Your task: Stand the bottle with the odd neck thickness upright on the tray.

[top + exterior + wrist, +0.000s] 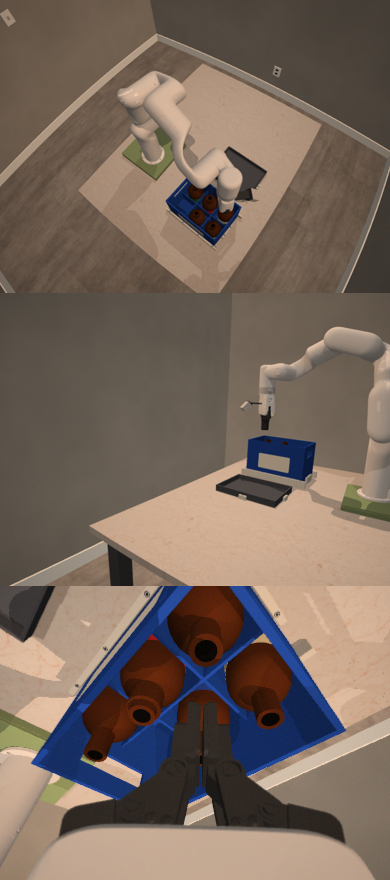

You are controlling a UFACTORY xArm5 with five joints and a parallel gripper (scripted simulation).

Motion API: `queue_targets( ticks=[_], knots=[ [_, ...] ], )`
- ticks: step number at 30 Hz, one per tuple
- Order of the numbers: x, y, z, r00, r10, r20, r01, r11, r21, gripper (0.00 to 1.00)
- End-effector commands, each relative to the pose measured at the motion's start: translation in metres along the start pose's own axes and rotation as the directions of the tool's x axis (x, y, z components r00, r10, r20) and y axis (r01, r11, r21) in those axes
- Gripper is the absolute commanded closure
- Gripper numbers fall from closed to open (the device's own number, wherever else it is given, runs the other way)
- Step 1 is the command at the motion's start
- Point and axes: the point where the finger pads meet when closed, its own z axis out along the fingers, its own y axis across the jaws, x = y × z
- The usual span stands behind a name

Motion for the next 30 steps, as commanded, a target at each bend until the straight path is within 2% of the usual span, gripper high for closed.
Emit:
queue_targets(
  ticks=[1,4,6,7,21,29,30],
  knots=[
    [-0.04,-0.005,-0.008,1.0,0.001,-0.004,-0.001,1.0,-0.005,1.0],
    [-0.063,-0.01,-0.009,1.0,0.001,-0.003,-0.001,1.0,-0.005,1.0],
    [-0.063,-0.01,-0.009,1.0,0.001,-0.003,-0.001,1.0,-0.005,1.0],
    [-0.084,-0.017,-0.01,1.0,0.001,-0.003,-0.001,1.0,-0.005,1.0],
    [-0.173,-0.057,0.001,1.0,0.001,-0.001,-0.001,1.0,-0.005,1.0],
    [-0.176,-0.059,0.002,1.0,0.001,-0.001,-0.001,1.0,-0.005,1.0],
    [-0.176,-0.059,0.002,1.0,0.001,-0.001,-0.001,1.0,-0.005,0.35]
  ],
)
